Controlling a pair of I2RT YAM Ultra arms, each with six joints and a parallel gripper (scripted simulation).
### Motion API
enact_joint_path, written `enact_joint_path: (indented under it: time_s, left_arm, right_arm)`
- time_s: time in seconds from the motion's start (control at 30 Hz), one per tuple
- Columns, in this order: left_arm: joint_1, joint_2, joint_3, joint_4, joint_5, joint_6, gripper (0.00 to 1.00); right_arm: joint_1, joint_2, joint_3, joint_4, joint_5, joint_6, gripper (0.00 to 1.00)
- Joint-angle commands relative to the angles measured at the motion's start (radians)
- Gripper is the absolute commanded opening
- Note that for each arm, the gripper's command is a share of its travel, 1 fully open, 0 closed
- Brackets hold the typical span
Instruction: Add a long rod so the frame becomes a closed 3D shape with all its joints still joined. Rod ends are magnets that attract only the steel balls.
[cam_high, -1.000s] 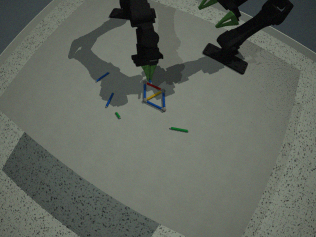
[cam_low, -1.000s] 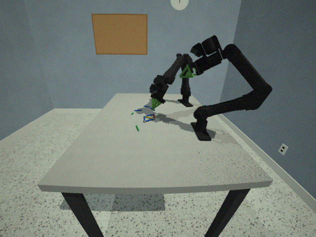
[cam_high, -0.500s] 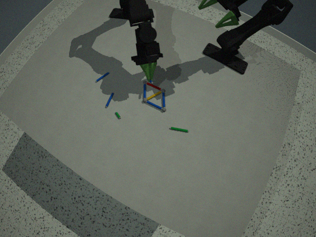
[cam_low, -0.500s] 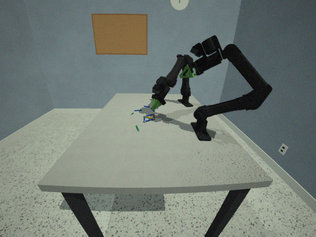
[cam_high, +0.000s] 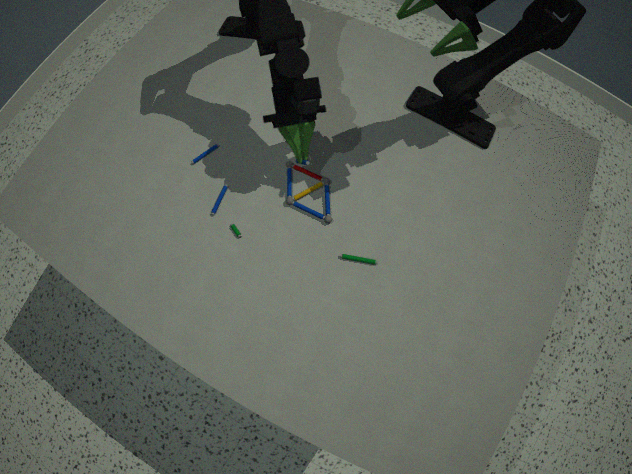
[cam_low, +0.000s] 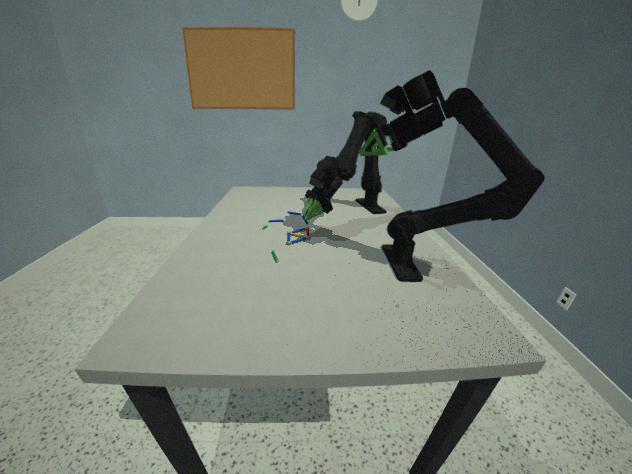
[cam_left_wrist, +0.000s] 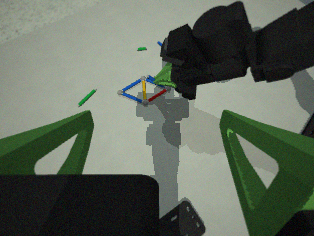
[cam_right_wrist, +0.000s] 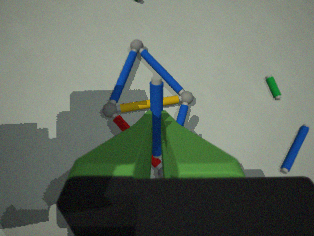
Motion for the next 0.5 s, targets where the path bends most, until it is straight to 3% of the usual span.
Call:
enact_joint_path:
  time_s: [0.0, 0.47]
  left_arm:
    - [0.010, 0.014, 0.028, 0.005, 0.006, 0.005, 1.00]
    - [0.013, 0.014, 0.028, 0.005, 0.009, 0.007, 1.00]
  right_arm:
    - [-0.012, -0.023, -0.031, 0.093, -0.011, -0.015, 0.00]
    - [-0.013, -0.019, -0.035, 0.099, -0.012, -0.015, 0.00]
